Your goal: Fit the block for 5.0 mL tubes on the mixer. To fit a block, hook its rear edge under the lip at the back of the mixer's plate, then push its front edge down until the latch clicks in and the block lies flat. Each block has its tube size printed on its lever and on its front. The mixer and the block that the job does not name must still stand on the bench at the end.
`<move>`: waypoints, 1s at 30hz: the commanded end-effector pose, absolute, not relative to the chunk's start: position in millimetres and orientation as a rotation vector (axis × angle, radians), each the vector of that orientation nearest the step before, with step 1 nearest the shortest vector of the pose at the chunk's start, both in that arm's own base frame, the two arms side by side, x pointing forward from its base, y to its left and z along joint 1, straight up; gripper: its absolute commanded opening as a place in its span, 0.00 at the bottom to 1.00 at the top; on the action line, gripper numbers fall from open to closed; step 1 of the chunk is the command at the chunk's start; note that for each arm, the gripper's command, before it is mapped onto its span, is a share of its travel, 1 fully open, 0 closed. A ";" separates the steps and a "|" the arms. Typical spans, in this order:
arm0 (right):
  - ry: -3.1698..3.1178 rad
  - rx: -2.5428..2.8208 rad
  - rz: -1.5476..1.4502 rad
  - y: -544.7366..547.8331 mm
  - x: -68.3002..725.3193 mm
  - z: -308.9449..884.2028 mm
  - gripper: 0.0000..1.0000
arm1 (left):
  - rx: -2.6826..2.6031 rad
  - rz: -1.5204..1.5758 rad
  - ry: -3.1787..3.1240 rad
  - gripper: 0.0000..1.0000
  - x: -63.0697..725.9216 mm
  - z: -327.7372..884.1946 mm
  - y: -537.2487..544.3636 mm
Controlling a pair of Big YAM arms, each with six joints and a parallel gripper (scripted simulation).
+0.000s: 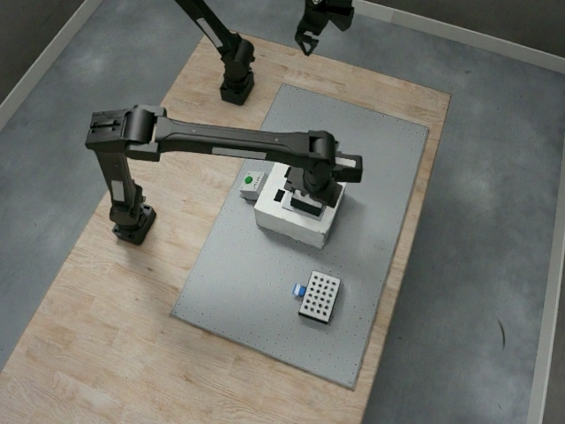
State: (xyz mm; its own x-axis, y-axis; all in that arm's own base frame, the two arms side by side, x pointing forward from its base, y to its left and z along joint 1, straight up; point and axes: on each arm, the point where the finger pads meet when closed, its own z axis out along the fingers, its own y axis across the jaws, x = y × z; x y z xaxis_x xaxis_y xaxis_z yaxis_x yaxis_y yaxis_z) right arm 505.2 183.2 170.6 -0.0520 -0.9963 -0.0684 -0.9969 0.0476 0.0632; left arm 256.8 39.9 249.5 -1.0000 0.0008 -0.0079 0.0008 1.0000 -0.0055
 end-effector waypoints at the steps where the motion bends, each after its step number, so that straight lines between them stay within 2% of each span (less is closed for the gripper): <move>1: 2.226 -2.141 0.094 179.5 517.5 194.0 1.00 | -0.013 0.011 3.062 1.00 269.3 279.3 45.1; 30: 2.256 -2.150 0.130 190.5 500.1 187.6 1.00 | -0.014 -0.004 3.123 1.00 256.3 254.9 43.0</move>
